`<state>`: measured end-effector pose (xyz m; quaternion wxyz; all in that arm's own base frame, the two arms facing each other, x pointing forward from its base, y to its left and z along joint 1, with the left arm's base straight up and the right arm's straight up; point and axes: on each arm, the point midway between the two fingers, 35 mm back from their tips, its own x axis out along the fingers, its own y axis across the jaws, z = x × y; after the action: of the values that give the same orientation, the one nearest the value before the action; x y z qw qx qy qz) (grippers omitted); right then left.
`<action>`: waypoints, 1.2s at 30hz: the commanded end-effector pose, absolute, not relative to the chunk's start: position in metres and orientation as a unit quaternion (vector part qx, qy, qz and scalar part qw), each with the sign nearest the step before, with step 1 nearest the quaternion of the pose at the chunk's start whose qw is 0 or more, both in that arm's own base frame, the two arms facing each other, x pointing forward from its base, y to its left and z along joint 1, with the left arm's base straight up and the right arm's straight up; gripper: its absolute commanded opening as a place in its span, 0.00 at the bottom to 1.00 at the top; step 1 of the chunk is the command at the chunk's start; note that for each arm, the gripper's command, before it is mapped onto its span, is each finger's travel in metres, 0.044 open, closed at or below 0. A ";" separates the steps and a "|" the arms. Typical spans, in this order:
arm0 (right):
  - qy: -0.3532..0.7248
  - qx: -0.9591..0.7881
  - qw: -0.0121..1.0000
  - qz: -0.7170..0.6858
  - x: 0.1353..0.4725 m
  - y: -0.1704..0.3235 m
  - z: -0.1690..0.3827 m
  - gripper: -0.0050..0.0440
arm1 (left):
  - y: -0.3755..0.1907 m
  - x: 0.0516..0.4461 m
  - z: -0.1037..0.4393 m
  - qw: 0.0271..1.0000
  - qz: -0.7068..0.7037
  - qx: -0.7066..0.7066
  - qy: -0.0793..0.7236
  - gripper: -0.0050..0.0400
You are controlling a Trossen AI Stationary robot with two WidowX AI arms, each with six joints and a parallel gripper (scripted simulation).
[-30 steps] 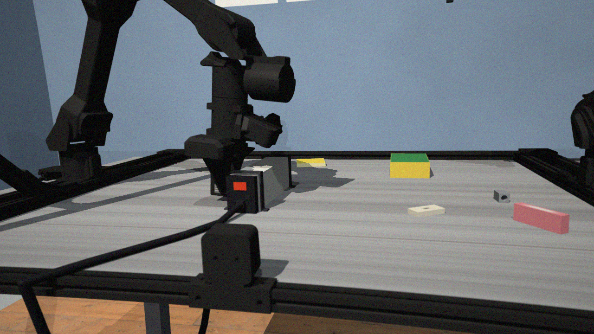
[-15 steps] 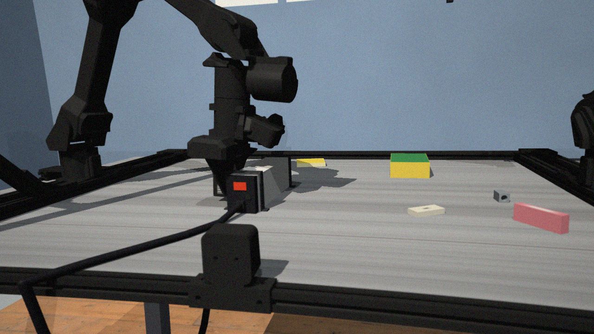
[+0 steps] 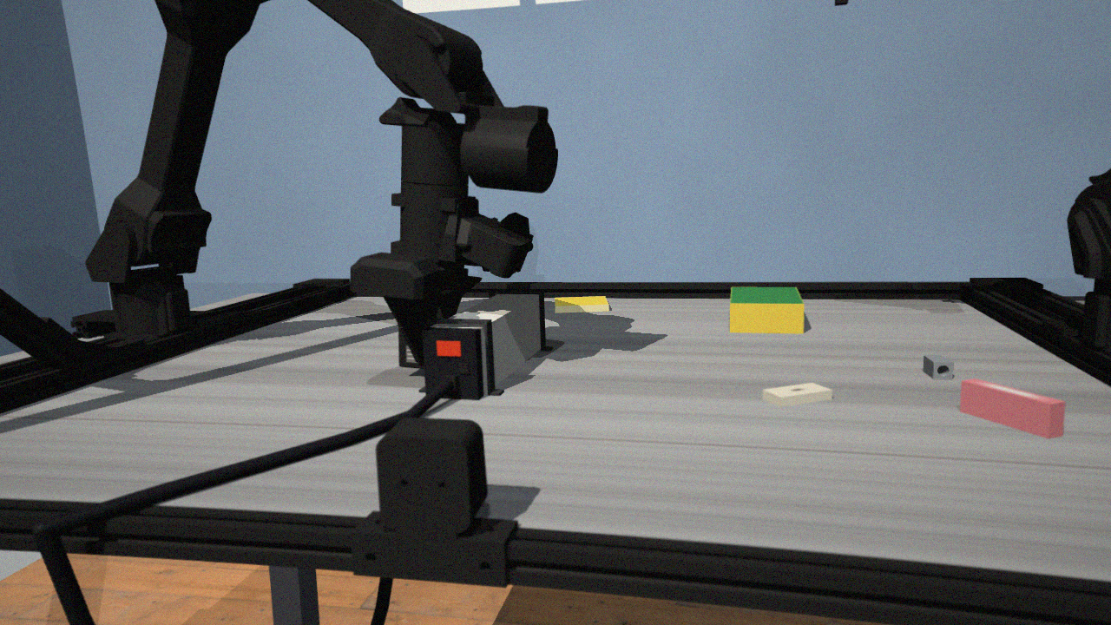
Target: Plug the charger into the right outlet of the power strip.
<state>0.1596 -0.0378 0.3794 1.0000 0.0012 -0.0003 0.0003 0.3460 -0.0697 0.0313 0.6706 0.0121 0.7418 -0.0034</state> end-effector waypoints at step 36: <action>-0.001 -0.002 1.000 0.000 0.159 -0.037 0.382 0.92 | -0.071 0.350 0.040 0.681 -0.005 0.010 0.733 0.58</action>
<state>0.1596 -0.0378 0.3794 1.0000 0.0012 -0.0003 0.0003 0.3463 -0.0698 0.0317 0.6707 0.0120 0.7416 -0.0035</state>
